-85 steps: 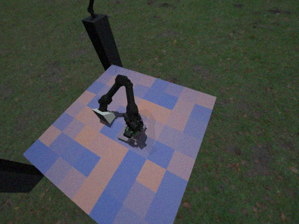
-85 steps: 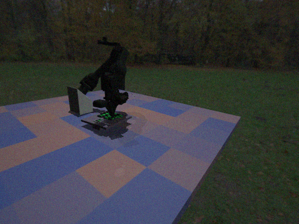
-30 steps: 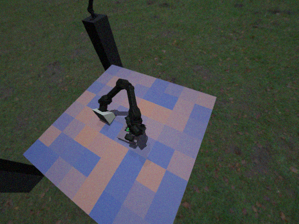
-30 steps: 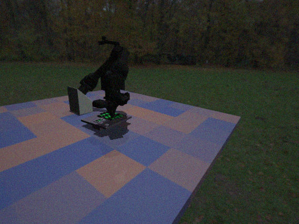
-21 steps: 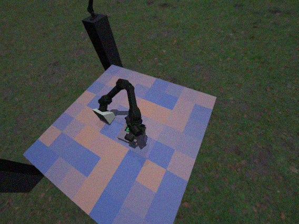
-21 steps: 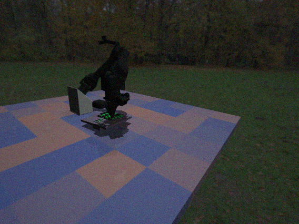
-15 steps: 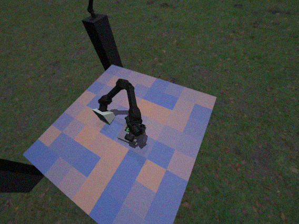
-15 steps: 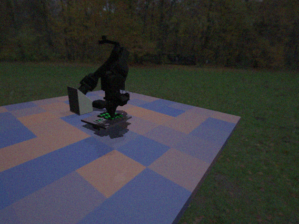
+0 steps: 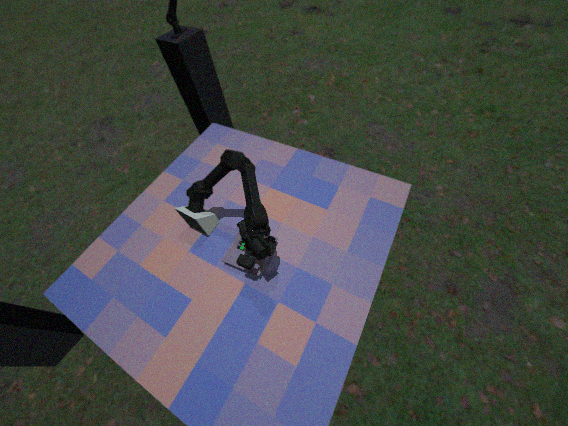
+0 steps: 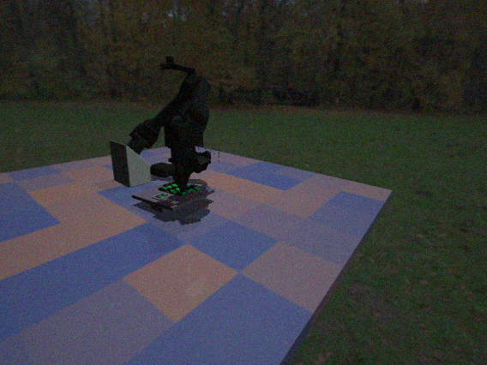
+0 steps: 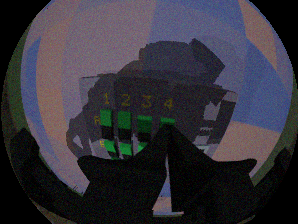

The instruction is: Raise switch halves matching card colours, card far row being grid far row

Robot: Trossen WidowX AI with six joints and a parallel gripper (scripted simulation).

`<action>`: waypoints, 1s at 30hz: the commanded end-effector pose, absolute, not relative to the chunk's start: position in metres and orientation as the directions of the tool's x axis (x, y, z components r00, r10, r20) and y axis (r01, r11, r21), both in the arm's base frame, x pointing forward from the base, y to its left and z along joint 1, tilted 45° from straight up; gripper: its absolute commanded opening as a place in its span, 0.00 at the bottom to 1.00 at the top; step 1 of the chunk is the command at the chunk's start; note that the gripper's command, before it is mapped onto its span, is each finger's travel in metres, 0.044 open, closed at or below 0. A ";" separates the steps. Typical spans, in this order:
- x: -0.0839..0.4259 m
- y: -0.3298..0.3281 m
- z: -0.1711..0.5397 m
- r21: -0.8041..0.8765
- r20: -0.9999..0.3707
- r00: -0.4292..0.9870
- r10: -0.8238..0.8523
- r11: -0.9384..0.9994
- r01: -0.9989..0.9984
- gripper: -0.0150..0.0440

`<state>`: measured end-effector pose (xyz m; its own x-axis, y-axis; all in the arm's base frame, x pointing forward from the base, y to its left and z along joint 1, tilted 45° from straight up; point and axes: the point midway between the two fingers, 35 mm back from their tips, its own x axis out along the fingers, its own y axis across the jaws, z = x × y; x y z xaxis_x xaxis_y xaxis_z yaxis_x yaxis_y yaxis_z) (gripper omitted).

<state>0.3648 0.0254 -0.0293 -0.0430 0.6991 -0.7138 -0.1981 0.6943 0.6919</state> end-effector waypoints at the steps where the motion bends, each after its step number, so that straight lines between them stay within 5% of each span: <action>1: 0.364 0.027 -0.030 0.695 -0.711 -0.044 0.702 0.692 -0.193 0.25; 30: 0.364 0.029 -0.033 0.695 -0.711 -0.044 0.702 0.692 -0.193 0.25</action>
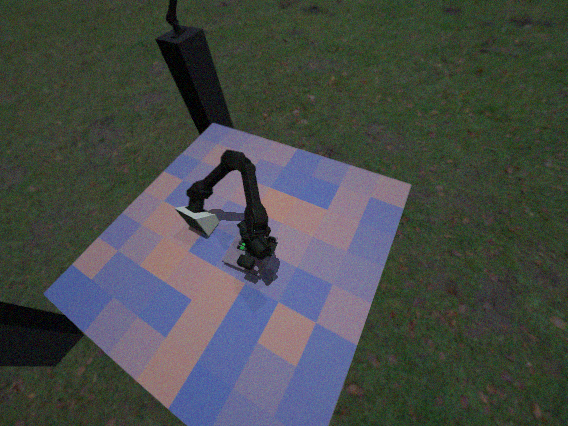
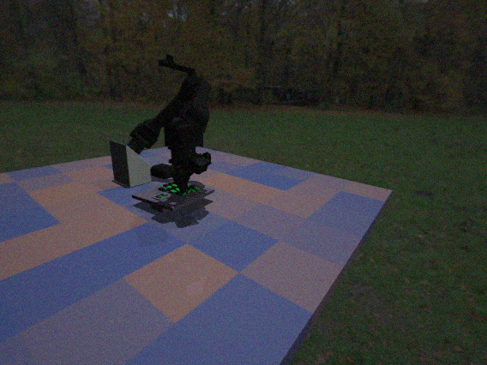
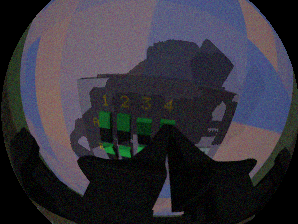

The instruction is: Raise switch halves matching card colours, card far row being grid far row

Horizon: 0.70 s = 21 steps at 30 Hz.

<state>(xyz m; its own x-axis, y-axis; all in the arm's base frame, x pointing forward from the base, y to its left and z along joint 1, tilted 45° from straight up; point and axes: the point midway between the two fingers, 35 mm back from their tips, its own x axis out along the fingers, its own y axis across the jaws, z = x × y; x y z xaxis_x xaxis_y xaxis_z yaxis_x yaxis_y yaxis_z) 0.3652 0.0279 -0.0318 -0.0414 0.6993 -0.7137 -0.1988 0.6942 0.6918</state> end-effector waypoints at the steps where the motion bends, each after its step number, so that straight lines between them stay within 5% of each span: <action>1: 0.364 0.029 -0.033 0.695 -0.711 -0.044 0.702 0.692 -0.193 0.25; 21: 0.366 0.007 -0.011 0.692 -0.712 -0.030 0.701 0.695 -0.196 0.25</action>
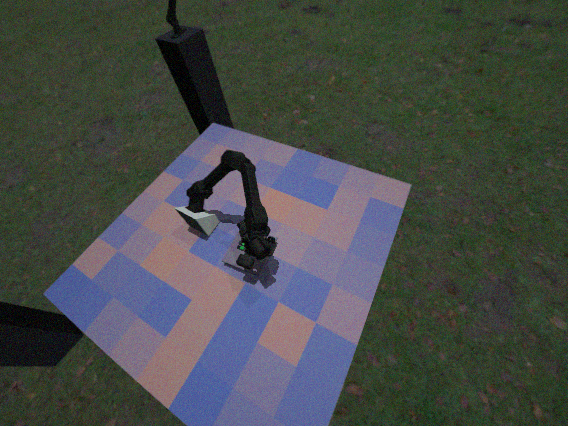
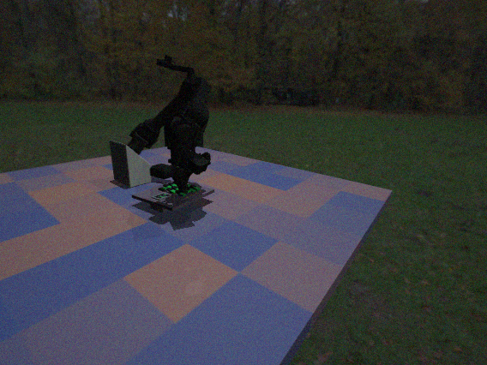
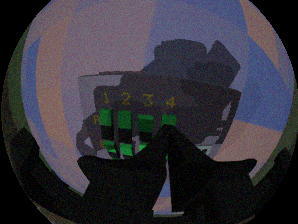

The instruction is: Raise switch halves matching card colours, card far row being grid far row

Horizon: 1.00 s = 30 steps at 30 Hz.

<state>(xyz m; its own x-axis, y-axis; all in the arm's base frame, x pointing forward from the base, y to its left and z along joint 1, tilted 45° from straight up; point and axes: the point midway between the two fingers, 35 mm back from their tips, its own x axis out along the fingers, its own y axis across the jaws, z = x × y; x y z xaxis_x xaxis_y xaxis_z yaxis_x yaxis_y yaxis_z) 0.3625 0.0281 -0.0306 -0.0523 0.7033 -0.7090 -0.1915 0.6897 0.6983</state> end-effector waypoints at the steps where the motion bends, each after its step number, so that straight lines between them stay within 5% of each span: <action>1: 0.366 -0.006 0.001 0.693 -0.711 -0.024 0.703 0.694 -0.194 0.25; 30: 0.317 0.032 0.011 0.696 -0.711 -0.046 0.702 0.692 -0.191 0.25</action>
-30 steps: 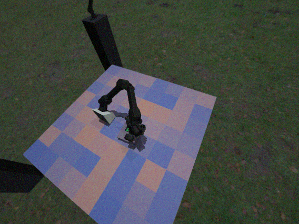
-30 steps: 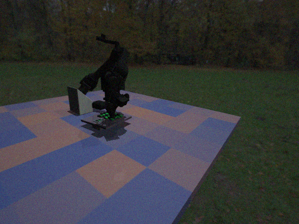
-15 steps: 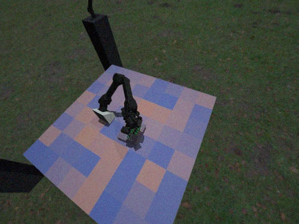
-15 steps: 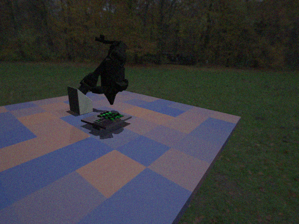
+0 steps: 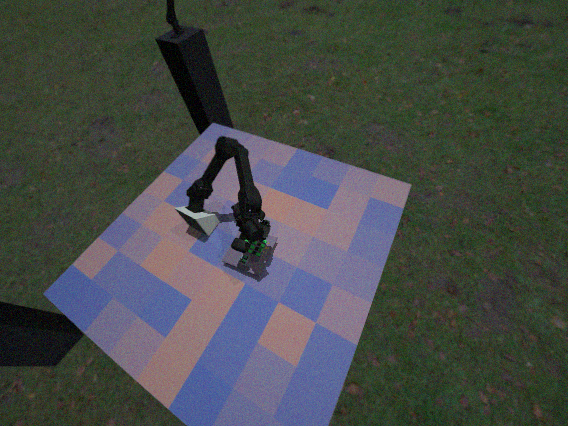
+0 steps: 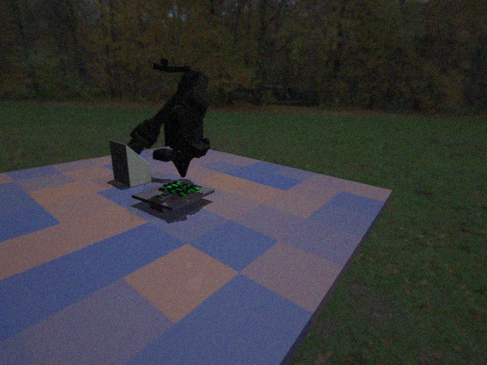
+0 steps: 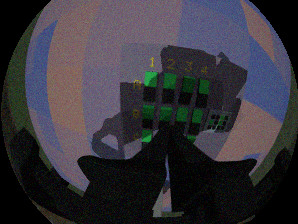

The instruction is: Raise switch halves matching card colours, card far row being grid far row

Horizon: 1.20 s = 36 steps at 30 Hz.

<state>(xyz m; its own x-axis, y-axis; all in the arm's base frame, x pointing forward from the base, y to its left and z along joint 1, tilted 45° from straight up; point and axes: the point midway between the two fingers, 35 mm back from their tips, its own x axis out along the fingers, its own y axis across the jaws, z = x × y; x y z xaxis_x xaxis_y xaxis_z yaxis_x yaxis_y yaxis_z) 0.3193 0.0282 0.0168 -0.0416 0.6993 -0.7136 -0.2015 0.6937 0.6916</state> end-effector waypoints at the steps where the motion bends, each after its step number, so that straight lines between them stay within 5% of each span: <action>1: 0.317 0.032 0.011 0.696 -0.711 -0.046 0.702 0.692 -0.191 0.25; 36: 0.316 0.050 -0.006 0.697 -0.710 -0.046 0.703 0.691 -0.191 0.25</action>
